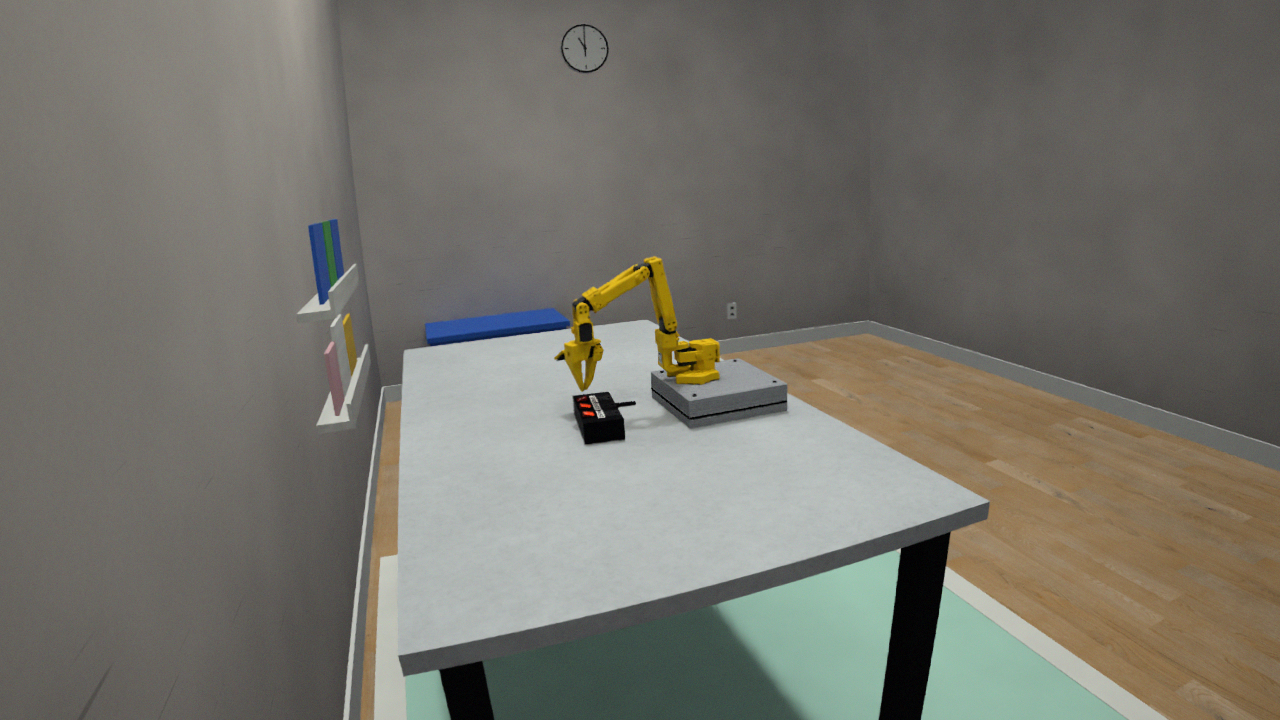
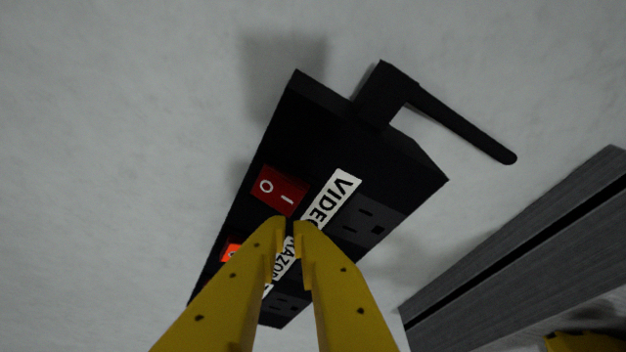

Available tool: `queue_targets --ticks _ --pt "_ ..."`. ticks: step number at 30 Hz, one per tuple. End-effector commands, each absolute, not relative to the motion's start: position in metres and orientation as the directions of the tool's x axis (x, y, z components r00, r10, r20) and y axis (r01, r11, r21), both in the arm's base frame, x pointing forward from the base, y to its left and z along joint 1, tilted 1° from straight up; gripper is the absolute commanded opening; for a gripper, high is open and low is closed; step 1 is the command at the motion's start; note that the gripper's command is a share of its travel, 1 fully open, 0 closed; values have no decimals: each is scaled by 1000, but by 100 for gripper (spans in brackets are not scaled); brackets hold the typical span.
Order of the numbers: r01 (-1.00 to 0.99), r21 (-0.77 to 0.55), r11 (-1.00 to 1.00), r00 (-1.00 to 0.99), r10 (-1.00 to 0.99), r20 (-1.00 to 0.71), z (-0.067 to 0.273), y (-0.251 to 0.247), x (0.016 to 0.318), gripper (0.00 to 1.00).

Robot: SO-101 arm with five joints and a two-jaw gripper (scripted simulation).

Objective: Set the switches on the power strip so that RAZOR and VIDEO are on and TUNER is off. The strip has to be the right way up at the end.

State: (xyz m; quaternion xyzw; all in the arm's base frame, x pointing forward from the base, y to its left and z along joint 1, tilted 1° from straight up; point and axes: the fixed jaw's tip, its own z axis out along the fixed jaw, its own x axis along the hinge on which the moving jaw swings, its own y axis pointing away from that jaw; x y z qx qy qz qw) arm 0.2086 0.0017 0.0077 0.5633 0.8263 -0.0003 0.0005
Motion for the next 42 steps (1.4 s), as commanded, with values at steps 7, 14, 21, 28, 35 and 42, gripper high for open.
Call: queue_targets --ticks 7,14,21,28,35,42 --pt "931 4 365 -365 931 -1 8 4 207 0" --pt "928 4 374 -374 928 -1 9 6 205 0" --pt "927 4 374 -374 927 -1 9 6 205 0" --pt "927 4 374 -374 927 -1 7 6 205 0" --pt "927 4 374 -374 927 -1 5 6 206 0" --pt "927 4 374 -374 927 -1 2 6 206 0"
